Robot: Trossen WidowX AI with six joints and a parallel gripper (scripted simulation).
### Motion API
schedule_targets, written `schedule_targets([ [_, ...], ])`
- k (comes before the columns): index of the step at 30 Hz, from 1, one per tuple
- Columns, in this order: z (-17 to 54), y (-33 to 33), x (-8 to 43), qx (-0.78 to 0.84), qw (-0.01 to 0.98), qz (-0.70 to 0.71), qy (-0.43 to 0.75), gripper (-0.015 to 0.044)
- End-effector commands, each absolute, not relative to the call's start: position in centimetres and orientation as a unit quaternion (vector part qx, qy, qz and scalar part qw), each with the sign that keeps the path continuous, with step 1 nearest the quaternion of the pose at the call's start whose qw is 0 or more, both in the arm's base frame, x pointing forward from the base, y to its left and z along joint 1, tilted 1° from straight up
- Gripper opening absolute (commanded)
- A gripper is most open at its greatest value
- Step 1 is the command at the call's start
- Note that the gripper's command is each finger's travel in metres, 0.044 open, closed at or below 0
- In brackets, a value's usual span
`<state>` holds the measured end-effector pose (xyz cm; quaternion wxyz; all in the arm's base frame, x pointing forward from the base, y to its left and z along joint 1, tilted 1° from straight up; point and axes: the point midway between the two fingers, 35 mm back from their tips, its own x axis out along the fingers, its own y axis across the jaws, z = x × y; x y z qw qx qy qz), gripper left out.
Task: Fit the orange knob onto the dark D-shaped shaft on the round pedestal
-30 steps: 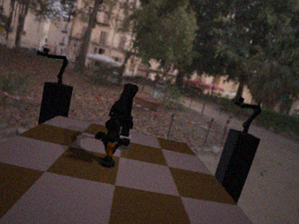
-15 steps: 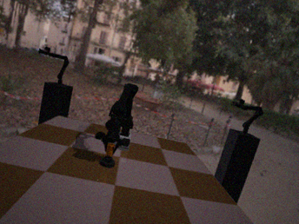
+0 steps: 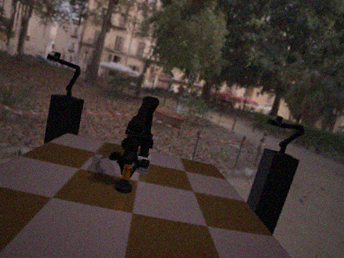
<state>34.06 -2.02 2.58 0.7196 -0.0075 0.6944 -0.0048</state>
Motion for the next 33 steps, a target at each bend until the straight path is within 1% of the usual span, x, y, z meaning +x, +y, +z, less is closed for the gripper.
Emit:
schedule_targets([
  [1, 2.99, -2.03, 34.17, -0.008, 0.721, -0.005, 0.693, 0.0],
  [9, 2.88, -2.07, 34.24, -0.084, 0.716, 0.067, 0.69, 0.0],
  [33, 2.43, -2.06, 34.19, -0.084, 0.716, 0.067, 0.69, 0.0],
])
